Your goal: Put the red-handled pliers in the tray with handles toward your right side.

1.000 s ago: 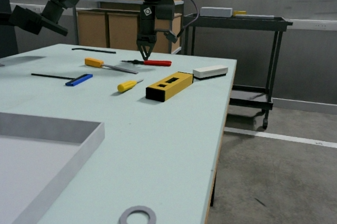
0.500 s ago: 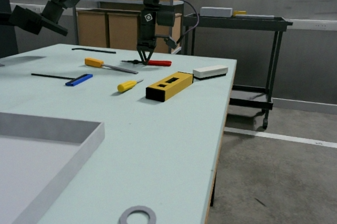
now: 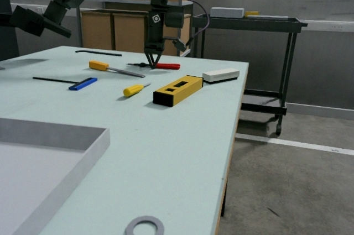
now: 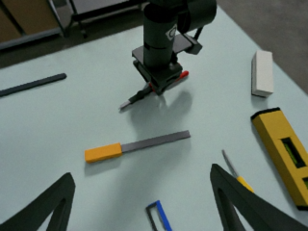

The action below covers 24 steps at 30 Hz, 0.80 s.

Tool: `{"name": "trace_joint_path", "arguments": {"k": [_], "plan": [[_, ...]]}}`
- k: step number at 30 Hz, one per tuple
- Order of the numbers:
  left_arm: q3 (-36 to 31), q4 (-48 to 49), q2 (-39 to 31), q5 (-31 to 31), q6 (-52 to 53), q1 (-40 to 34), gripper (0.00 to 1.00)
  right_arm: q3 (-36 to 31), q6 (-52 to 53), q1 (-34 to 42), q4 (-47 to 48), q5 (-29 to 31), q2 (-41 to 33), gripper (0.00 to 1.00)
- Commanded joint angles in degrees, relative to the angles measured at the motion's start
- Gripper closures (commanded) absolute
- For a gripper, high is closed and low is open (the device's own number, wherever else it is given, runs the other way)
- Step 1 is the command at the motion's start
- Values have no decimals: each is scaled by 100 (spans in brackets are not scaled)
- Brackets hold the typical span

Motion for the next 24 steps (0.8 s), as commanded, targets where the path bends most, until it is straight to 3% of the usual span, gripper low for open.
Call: {"name": "trace_joint_path", "arguments": {"k": [1, 17, 19, 21, 24], "plan": [[63, 257, -126, -22, 26, -26, 50, 182, 29, 34, 268, 44, 17, 0], [-175, 350, -201, -22, -6, -44, 70, 182, 29, 34, 268, 44, 17, 0], [-192, 230, -261, -77, -57, -83, 93, 182, 29, 34, 268, 44, 17, 0], [-123, 18, -385, -95, -105, -128, 73, 182, 29, 34, 268, 44, 17, 0], [-107, -96, -474, -109, -137, -162, 73, 182, 29, 34, 268, 44, 17, 0]]}}
